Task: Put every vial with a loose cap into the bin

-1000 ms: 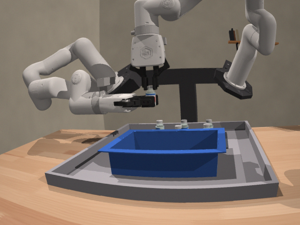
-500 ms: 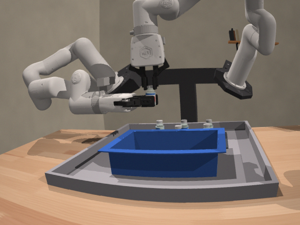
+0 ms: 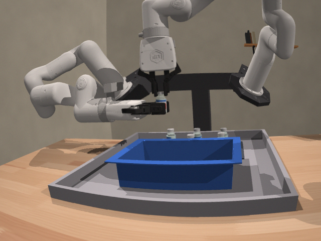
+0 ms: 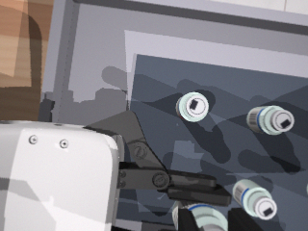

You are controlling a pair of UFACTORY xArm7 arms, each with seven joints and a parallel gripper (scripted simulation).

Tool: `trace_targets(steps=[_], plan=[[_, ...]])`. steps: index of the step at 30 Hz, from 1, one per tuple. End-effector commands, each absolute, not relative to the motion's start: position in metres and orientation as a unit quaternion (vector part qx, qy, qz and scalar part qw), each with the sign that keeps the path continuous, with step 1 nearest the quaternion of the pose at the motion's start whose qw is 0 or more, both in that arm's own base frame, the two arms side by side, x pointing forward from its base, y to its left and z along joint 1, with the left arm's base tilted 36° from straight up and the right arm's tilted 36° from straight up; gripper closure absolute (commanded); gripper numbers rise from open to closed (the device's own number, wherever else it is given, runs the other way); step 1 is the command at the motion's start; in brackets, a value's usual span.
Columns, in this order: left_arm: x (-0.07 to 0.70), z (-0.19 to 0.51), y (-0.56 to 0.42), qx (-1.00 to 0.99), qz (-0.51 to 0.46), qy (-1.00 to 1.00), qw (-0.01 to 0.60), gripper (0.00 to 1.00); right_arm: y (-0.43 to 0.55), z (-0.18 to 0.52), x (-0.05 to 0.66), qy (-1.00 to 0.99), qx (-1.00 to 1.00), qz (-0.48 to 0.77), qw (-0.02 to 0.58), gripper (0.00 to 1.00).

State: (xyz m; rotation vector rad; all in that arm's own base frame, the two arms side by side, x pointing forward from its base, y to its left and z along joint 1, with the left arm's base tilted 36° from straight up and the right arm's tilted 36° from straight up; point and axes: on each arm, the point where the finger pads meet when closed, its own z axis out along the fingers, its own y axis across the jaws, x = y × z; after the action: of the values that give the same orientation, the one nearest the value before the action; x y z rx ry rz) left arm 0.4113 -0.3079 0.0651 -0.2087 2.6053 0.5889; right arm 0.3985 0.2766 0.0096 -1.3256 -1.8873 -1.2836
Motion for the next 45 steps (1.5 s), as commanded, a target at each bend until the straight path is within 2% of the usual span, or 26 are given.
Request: trace_targets(steps=[1,45], plan=[[0.4105,0.0659,-0.3103,-0.089,0.209,0.946,0.233,0.77,0.2784,0.0117,0.3979,-0.693,-0.484,-0.472,0.249,1.0],[0.4108,0.0665,-0.3107,-0.186,0.184,0.931,0.253,0.77,0.2782,0.0118,0.3978,-0.693,-0.484,-0.472,0.249,1.0]])
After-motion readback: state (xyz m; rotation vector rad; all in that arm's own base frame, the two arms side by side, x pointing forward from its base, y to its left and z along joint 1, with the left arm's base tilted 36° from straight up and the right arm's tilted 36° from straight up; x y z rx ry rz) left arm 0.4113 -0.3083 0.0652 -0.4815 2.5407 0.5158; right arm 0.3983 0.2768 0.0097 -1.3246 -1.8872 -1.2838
